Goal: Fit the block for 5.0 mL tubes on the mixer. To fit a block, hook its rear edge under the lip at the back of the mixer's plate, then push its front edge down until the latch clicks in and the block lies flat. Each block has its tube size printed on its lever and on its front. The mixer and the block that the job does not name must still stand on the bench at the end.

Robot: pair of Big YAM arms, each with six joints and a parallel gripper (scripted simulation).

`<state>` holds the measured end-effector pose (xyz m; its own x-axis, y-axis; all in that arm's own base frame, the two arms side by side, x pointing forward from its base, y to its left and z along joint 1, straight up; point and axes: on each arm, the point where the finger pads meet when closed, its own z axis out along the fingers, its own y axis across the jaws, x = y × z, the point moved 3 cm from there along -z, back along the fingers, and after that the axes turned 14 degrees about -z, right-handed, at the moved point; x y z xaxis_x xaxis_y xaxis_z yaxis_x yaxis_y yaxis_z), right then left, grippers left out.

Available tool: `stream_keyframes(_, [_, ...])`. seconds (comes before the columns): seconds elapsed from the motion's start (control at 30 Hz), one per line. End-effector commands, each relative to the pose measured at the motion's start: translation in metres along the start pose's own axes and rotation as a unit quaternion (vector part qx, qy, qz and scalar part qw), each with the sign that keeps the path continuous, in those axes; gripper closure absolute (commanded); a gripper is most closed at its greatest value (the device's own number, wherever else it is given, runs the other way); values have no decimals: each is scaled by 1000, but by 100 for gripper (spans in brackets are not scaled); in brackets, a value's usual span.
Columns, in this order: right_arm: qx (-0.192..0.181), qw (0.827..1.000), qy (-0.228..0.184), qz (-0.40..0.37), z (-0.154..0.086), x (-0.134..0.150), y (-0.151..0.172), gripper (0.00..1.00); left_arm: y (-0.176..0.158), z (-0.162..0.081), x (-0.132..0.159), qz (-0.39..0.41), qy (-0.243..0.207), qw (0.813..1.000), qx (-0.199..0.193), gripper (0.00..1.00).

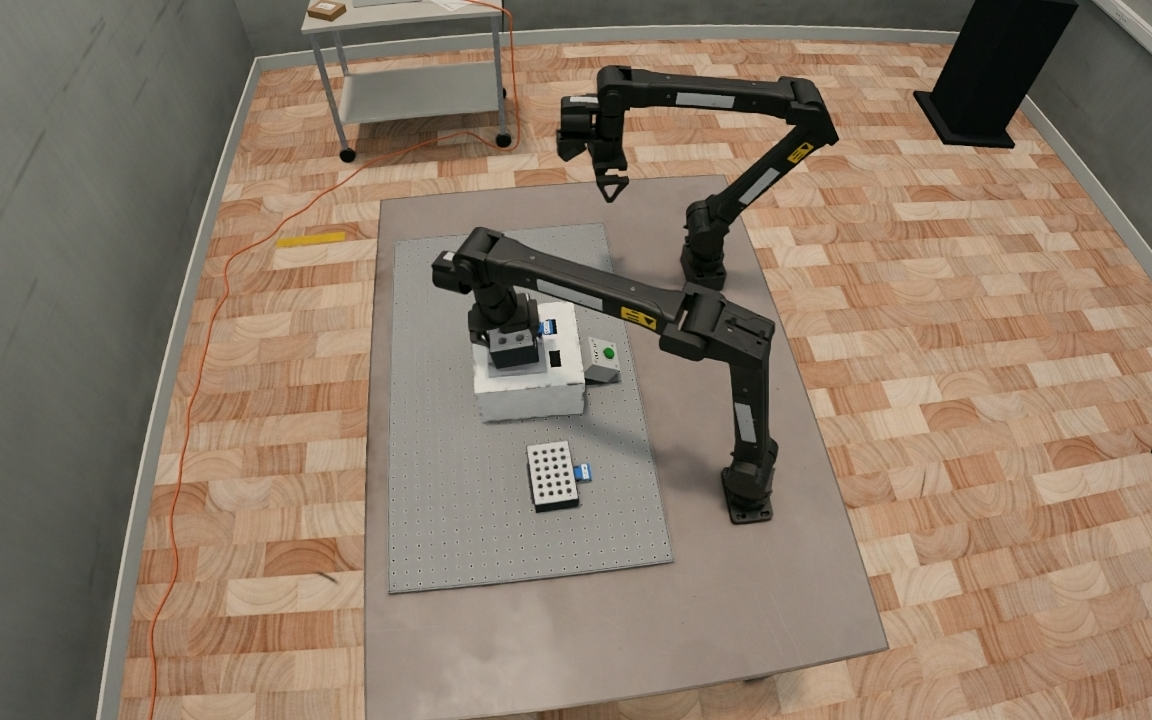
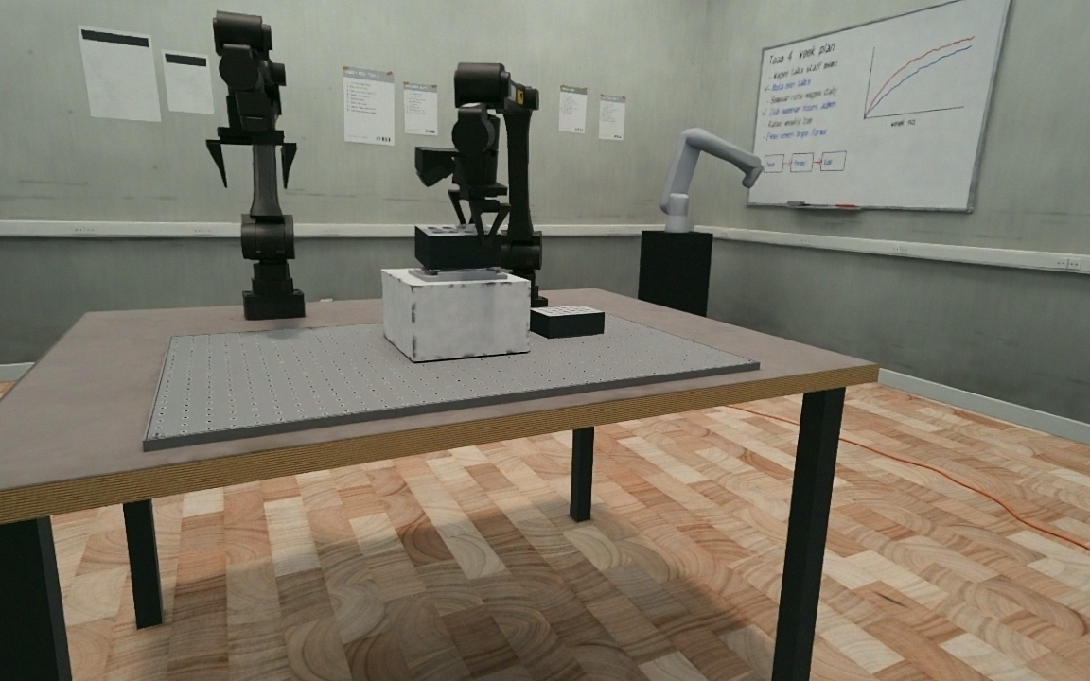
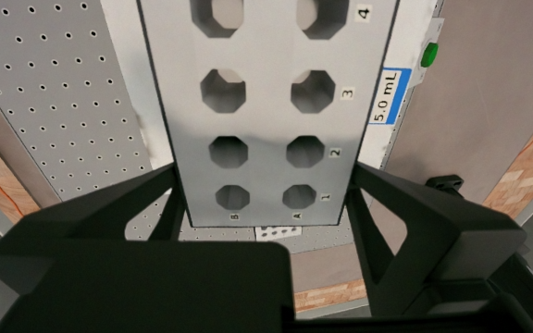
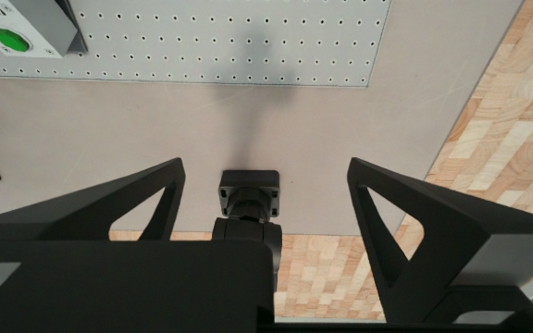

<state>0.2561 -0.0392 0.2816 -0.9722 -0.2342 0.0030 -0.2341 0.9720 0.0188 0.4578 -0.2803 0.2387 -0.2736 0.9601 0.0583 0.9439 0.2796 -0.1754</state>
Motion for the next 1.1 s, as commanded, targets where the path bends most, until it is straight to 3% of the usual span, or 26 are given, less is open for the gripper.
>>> stream_keyframes(0.0, [9,1000,-21,0,-15,-9,-2,0,-5,-57,-13,8,-46,998,-37,100])
stream_keyframes(0.63, [1,1000,-2,1,2,-2,1,0,-5,-58,-12,8,-46,998,-38,100])
stream_keyframes(1.07, [10,1000,-24,1,-17,-11,-2,0,-4,-59,-12,8,-47,998,-38,100])
